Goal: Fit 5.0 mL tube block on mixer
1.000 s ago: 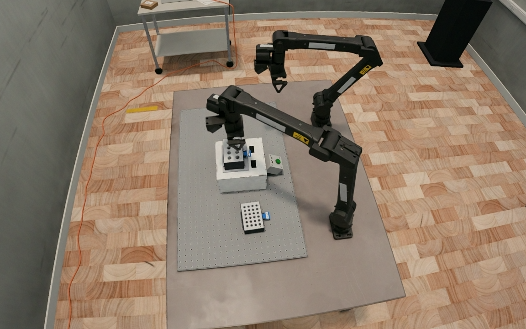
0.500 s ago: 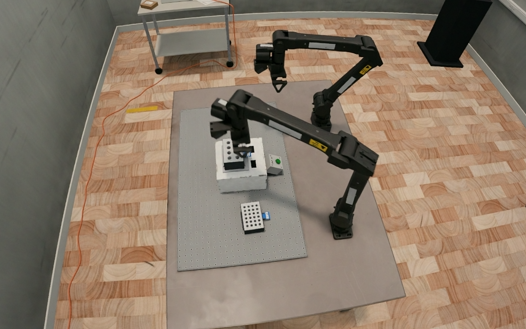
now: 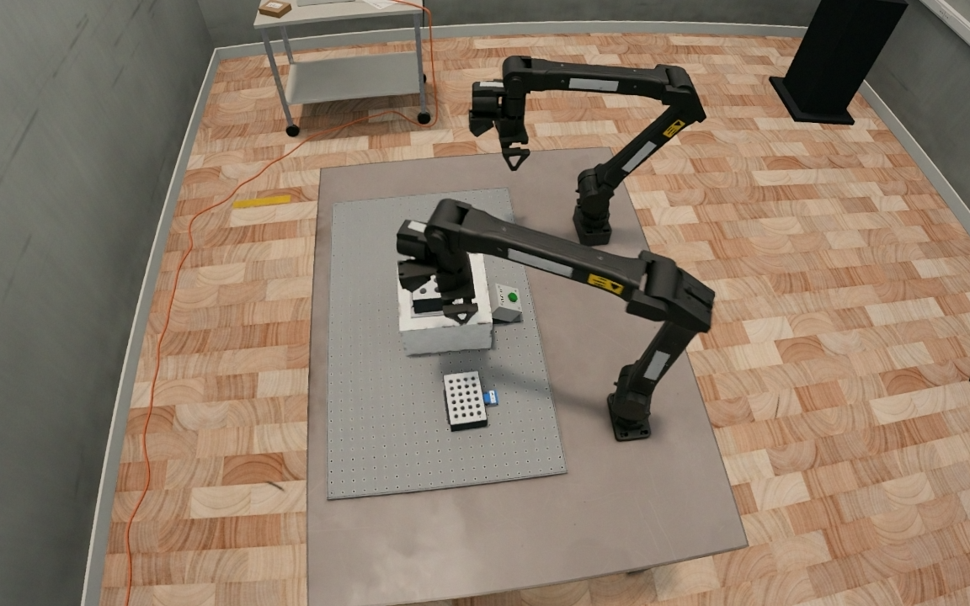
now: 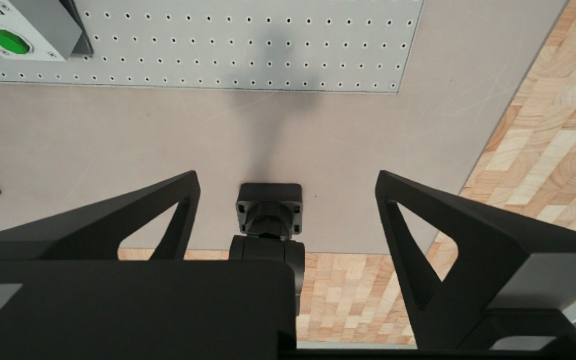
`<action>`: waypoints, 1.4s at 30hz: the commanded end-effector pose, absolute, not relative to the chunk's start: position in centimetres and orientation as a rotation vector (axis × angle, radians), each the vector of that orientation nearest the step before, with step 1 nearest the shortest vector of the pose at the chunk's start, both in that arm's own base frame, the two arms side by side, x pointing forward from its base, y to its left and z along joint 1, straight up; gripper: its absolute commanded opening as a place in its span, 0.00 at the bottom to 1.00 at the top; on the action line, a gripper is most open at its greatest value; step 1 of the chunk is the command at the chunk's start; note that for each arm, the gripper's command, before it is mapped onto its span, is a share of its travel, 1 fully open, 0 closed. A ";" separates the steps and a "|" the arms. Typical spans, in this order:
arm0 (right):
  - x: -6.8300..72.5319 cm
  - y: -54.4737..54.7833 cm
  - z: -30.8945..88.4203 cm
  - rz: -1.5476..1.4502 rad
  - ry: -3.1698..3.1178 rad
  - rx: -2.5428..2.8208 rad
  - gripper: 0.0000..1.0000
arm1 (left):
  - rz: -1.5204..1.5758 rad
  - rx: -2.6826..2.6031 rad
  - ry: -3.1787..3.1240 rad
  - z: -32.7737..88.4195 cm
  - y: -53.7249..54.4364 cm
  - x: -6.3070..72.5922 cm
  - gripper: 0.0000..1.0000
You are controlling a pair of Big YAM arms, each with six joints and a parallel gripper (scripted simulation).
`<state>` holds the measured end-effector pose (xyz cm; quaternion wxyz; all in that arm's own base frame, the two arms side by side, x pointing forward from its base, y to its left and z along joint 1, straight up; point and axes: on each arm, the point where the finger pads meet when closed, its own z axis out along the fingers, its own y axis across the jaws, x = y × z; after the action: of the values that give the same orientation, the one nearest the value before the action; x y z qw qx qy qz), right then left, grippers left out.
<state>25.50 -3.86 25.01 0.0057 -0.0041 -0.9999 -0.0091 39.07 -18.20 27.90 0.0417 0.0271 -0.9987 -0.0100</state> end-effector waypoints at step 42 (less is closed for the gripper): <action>25.8 -3.7 25.2 -0.034 -3.131 -0.005 1.00 | -0.006 0.040 -3.107 27.8 0.2 34.9 1.00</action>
<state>25.59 -3.88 25.15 0.0039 -0.0041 -0.9999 -0.0088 34.75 -1.45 29.47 0.0012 0.0188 -0.9998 0.0011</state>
